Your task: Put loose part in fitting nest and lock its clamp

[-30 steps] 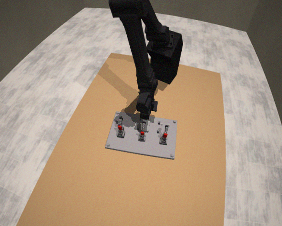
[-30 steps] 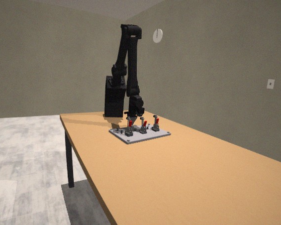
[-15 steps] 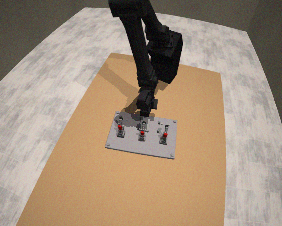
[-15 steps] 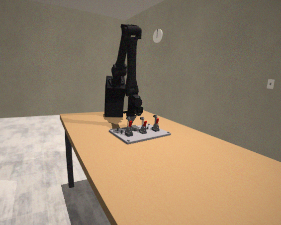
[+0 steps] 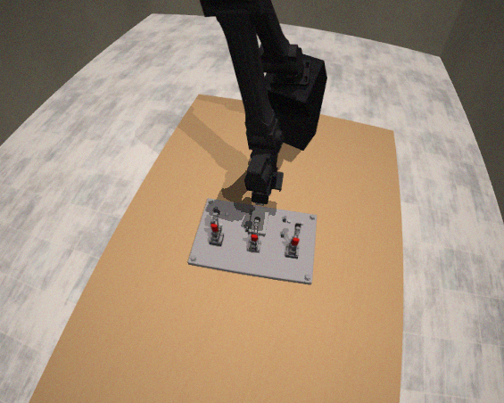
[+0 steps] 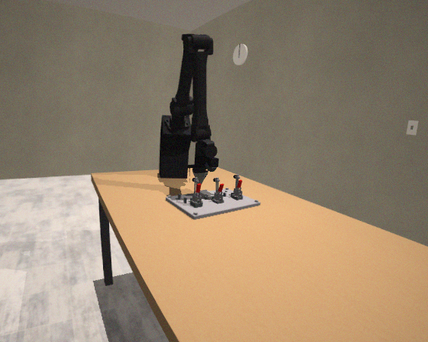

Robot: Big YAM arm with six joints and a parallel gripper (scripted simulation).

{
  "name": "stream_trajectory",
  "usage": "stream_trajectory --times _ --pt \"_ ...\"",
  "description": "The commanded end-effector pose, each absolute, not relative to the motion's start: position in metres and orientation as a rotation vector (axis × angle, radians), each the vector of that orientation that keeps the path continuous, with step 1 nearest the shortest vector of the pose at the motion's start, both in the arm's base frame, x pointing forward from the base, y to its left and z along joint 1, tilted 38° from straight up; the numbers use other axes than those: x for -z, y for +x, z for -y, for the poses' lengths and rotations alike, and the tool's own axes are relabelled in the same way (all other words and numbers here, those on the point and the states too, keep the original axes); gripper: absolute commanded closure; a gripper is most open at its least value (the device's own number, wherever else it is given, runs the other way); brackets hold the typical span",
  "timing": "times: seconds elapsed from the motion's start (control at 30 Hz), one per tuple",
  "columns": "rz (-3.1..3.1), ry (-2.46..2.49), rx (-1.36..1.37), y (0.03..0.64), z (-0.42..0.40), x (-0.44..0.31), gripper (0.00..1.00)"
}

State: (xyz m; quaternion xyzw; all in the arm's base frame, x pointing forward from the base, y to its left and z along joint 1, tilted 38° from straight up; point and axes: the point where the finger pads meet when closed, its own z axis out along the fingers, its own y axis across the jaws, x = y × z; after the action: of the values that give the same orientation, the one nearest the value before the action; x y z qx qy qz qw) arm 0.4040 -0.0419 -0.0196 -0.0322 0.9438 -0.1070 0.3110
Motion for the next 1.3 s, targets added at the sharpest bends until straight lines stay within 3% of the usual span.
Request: stream_trajectory --times 0.0,1.27 --pt "-2.496 -0.082 0.275 0.39 0.036 0.007 1.0" --pt "-2.52 -0.081 0.278 0.386 0.038 0.013 1.0"
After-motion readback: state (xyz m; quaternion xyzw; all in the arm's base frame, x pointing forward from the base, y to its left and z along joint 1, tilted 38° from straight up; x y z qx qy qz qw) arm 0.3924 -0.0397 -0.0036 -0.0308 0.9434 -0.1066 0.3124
